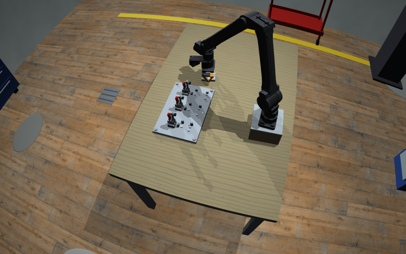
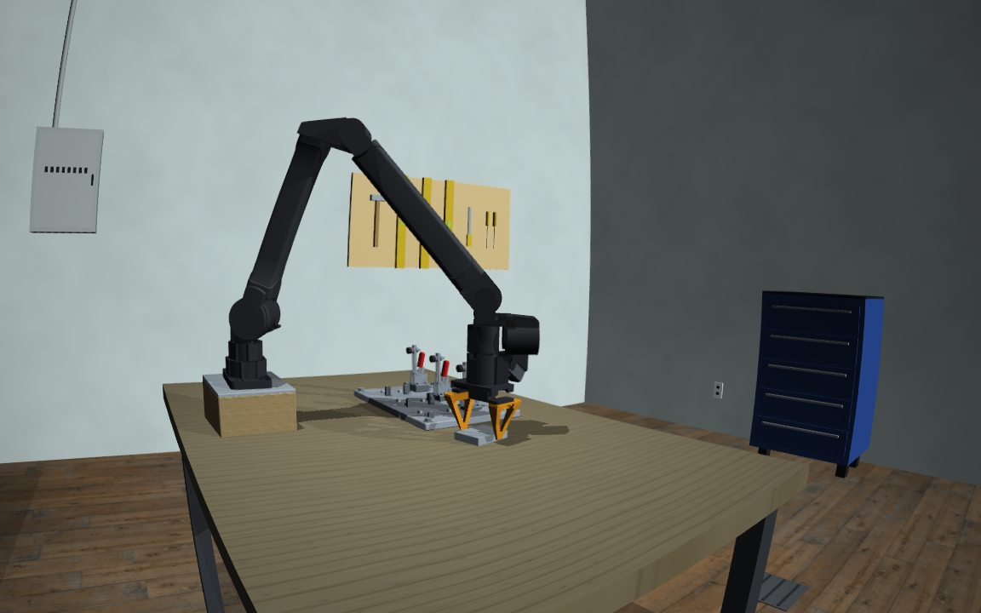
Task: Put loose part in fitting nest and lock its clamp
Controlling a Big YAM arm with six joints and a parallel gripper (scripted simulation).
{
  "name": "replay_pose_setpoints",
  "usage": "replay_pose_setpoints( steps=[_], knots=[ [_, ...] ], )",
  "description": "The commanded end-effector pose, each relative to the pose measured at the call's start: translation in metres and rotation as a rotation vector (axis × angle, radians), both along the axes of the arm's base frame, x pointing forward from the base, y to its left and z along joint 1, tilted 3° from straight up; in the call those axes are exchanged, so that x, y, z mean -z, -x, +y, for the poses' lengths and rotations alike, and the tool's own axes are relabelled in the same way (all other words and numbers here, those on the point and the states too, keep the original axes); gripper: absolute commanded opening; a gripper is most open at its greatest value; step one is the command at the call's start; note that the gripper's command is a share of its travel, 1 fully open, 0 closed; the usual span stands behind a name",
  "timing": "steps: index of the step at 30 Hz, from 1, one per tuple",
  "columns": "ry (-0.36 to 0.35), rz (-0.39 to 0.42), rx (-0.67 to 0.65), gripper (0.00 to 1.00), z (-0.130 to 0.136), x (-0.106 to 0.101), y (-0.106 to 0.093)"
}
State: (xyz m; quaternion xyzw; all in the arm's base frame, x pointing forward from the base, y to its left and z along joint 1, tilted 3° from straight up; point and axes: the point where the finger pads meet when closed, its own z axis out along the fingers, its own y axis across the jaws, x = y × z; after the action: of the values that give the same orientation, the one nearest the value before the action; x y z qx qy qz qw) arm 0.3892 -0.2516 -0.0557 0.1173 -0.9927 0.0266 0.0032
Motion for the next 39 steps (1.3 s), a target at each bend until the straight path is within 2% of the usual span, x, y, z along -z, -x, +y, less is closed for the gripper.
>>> replay_pose_setpoints(
  steps=[1,7,11,38,39],
  knots=[
    [0.009,-0.02,-0.009,0.92,-0.008,0.0,-0.005],
    [-0.001,-0.005,-0.007,0.92,-0.006,0.01,0.0],
    [0.014,-0.028,-0.008,0.92,-0.01,-0.002,-0.007],
    [0.014,-0.029,-0.008,0.92,-0.01,-0.002,-0.007],
    [0.014,-0.029,-0.008,0.0,-0.01,-0.002,-0.007]
  ],
)
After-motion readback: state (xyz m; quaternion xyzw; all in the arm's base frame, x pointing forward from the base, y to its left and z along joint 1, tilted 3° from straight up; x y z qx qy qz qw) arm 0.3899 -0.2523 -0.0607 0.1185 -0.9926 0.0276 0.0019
